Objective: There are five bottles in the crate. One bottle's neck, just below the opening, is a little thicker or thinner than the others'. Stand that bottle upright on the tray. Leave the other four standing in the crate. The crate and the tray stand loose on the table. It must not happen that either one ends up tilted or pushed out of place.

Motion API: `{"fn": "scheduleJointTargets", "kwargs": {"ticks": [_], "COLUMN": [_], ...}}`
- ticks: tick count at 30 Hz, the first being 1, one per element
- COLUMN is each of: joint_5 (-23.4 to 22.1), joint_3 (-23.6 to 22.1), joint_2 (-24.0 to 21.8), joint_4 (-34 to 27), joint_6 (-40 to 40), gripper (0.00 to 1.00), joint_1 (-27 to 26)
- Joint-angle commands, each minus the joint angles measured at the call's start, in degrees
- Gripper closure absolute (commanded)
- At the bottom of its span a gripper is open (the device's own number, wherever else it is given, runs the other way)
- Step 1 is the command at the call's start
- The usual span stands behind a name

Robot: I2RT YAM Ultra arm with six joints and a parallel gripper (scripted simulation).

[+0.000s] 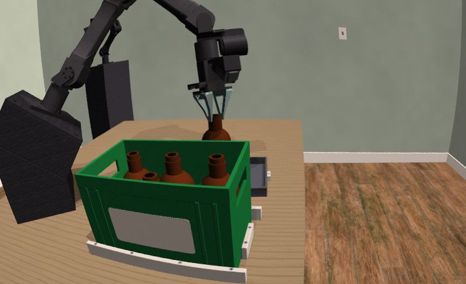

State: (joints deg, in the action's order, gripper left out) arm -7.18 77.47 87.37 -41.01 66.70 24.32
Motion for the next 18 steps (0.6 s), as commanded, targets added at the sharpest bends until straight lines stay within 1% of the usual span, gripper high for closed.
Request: {"fn": "scheduleJointTargets", "kwargs": {"ticks": [1, 3, 5, 8, 14, 15, 18], "joint_5": [1.1, 1.1, 1.1, 1.1, 1.2, 1.2, 1.2], "joint_3": [0.2, -0.6, -0.2, -0.3, -1.1, 0.8, 0.4], "joint_2": [-1.2, -0.6, 0.1, -0.5, 0.2, 0.3, -0.1], "joint_4": [1.1, 1.3, 1.5, 1.8, 2.2, 2.4, 2.6], "joint_6": [0.4, 0.5, 0.5, 0.6, 0.6, 0.6, 0.7], "gripper": [1.00, 1.00, 1.00, 1.00, 1.00, 1.00, 1.00], "joint_1": [-0.2, 0.0, 0.1, 0.1, 0.2, 0.3, 0.3]}}
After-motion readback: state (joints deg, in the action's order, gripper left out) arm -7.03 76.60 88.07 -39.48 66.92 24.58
